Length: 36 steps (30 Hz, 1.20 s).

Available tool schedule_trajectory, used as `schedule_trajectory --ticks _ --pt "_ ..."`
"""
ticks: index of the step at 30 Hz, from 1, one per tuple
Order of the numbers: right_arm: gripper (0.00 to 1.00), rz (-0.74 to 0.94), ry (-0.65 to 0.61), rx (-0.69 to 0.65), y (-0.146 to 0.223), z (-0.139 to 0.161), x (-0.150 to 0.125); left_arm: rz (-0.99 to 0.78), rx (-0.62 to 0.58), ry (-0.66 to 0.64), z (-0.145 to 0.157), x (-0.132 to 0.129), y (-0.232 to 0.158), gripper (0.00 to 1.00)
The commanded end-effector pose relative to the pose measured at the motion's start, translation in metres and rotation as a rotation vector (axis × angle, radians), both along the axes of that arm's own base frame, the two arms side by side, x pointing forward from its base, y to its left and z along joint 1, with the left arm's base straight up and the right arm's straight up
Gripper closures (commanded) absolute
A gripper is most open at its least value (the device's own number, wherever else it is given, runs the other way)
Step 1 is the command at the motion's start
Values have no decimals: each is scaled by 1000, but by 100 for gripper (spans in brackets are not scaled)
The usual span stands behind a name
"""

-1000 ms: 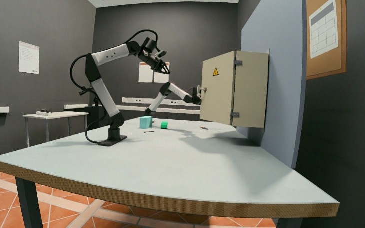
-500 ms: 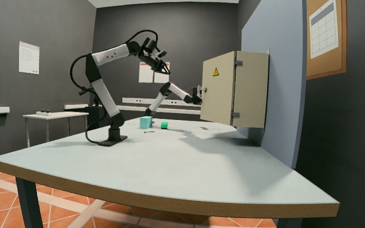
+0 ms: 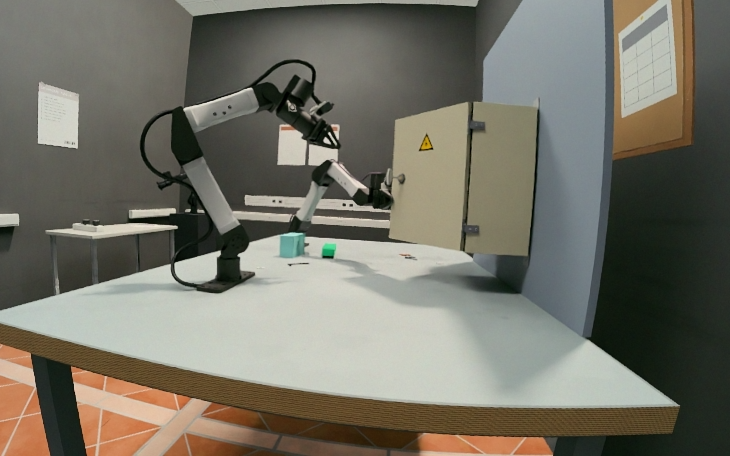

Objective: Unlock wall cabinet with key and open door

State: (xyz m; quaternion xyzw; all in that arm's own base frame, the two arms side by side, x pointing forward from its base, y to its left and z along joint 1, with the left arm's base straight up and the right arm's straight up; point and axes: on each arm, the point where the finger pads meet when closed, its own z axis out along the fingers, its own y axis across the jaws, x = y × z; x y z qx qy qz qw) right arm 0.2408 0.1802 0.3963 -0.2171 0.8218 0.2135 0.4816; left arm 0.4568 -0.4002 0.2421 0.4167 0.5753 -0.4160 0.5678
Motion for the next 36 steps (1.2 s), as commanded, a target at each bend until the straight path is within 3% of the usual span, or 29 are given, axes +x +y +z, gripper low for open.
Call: schedule_trajectory --ticks 1,17,23,24,36 --pt "62 1 -21 15 -1 7 -1 73 -30 -35 22 -4 2 93" --pt "62 1 -21 15 -1 7 -1 296 -28 -20 20 -42 -43 93" --pt "62 1 -21 15 -1 7 -1 355 -16 -9 11 -45 -62 93" --pt "62 1 -21 15 -1 7 -1 370 5 3 -4 -45 -68 93" --pt "62 1 -21 15 -1 7 -1 518 6 0 -4 -62 -104 93"
